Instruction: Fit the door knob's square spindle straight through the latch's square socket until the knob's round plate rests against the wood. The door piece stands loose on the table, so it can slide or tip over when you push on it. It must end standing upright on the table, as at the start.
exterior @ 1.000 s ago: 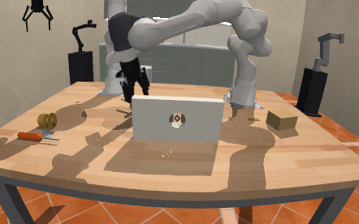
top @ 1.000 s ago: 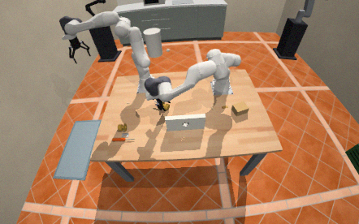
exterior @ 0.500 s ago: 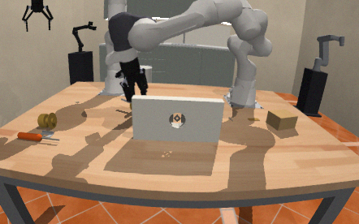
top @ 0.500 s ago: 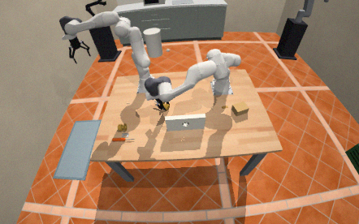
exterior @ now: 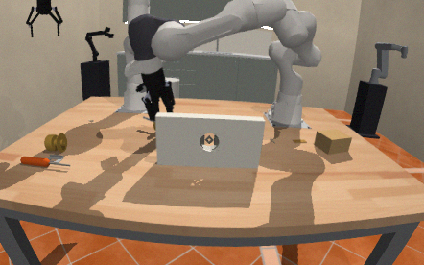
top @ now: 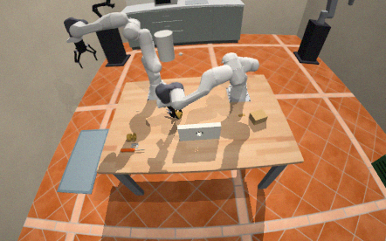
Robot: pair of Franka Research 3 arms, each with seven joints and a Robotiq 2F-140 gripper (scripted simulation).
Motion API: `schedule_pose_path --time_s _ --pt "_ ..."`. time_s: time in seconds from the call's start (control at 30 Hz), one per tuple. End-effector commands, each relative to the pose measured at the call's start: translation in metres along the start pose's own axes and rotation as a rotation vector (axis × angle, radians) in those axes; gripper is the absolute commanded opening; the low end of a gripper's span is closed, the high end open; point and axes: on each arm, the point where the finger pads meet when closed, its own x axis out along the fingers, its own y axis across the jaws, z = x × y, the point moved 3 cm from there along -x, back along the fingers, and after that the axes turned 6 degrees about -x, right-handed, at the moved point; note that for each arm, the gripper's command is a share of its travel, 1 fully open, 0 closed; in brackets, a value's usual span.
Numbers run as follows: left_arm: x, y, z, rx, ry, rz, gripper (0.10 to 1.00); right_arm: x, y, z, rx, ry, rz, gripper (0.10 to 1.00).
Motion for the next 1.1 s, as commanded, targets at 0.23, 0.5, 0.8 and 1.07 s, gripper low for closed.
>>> schedule_pose_path --time_s 0.23,0.5,0.8,1.07 --pt "0.000 -0.001 0.000 -0.006 0.001 -0.003 0.418 0.000 0.002 -0.001 -0.004 0.001 0.003 1.000" --pt "0.000 -0.001 0.000 -0.006 0.001 -0.003 0.418 0.000 0.002 -0.001 -0.004 0.001 0.003 1.000" --pt "-0.007 0.002 0.000 -0.006 0.001 -0.003 0.418 0.000 0.002 -0.001 -0.004 0.001 0.003 1.000" --pt "-0.026 0.009 0.001 -0.006 0.001 -0.003 0.418 0.000 0.002 -0.001 -0.004 0.001 0.003 1.000"
